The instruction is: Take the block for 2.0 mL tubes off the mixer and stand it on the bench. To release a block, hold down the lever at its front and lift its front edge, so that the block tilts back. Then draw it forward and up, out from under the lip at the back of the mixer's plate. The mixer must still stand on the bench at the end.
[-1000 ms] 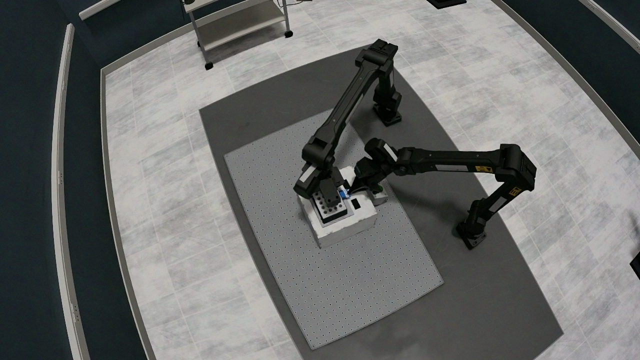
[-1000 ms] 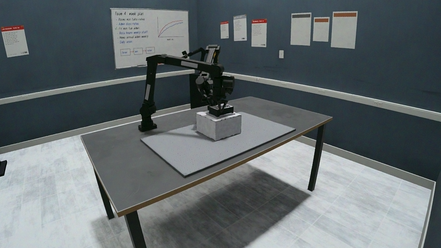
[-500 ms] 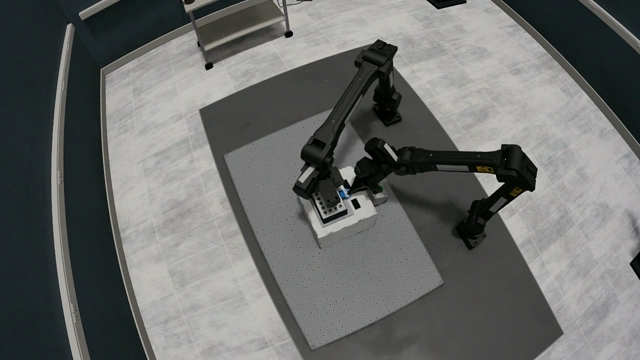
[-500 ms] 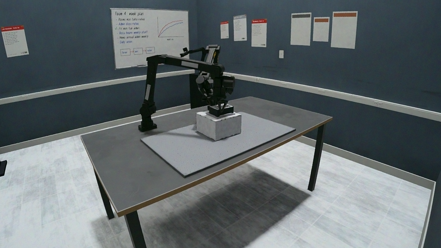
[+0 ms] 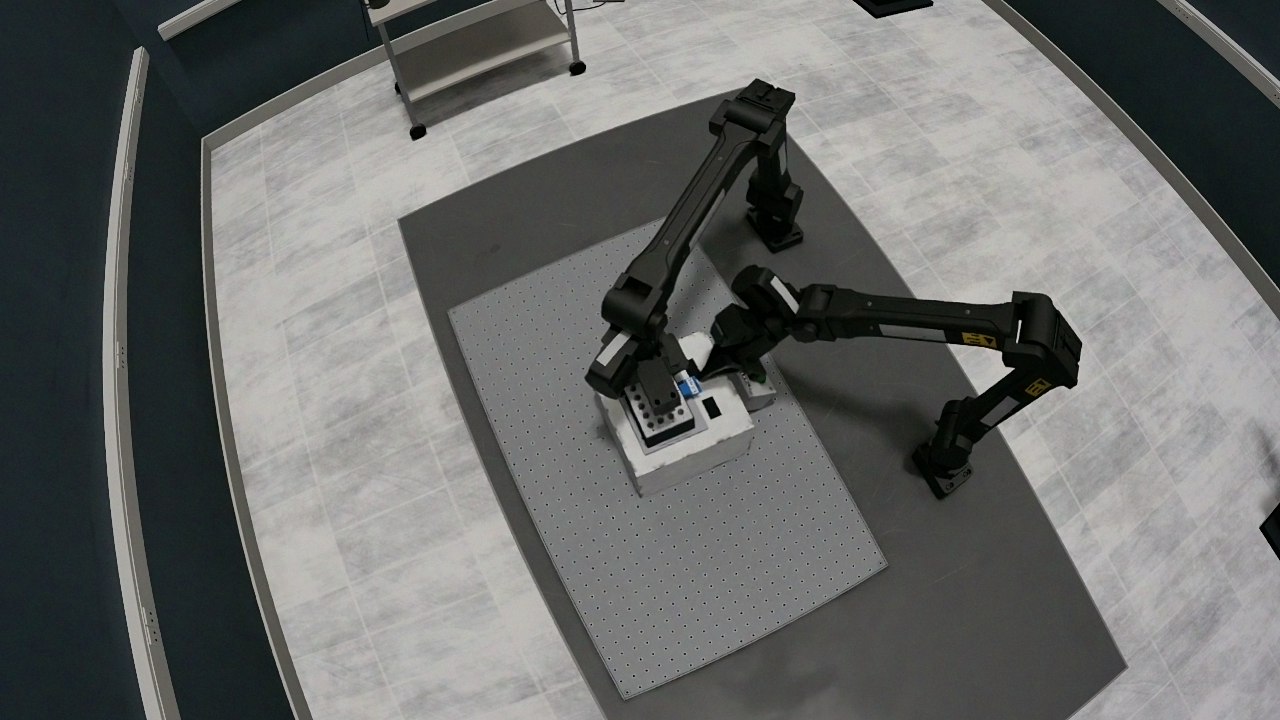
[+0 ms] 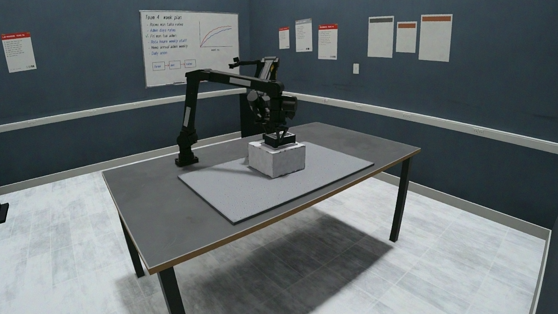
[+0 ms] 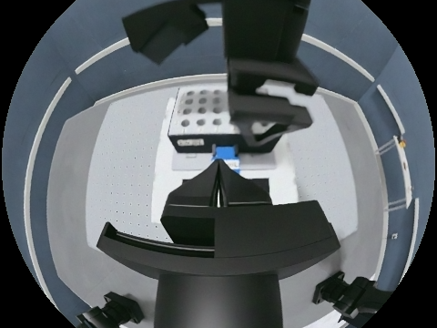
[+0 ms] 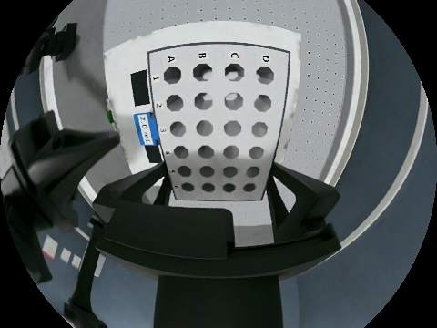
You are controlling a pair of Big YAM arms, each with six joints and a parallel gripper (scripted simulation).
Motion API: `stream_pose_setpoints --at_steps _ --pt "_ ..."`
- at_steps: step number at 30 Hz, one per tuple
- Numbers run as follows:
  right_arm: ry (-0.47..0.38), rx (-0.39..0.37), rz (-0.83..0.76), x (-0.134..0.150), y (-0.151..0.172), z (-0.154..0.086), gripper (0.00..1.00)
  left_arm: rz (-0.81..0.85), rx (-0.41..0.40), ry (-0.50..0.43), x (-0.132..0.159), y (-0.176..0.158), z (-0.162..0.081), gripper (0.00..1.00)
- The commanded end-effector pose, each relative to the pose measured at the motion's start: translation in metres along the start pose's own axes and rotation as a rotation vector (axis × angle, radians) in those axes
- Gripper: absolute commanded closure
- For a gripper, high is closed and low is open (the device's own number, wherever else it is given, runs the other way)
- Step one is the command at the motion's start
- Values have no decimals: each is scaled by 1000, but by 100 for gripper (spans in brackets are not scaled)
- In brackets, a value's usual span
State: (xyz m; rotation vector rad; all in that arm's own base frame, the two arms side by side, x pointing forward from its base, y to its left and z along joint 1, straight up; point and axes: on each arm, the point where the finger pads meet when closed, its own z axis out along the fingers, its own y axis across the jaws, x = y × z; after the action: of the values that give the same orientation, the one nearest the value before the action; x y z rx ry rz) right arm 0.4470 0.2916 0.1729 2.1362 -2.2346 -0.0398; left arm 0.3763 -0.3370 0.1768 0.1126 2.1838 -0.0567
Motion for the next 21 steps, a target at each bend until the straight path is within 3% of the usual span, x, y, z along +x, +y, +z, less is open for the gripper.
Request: stream_pose_setpoints --at_steps 1,5,14,21 --pt "-53 67 -1 -6 -15 -30 100 -54 38 -52 -40 -20 -17 100" --pt "-47 57 0 -3 -11 -26 100 -41 7 -25 -30 -10 -8 100" --pt "-39 46 1 1 -5 -21 100 -79 22 -60 -61 -10 -22 100" --pt "-42 50 1 1 -5 -23 100 -49 20 -42 -45 -10 -12 100"
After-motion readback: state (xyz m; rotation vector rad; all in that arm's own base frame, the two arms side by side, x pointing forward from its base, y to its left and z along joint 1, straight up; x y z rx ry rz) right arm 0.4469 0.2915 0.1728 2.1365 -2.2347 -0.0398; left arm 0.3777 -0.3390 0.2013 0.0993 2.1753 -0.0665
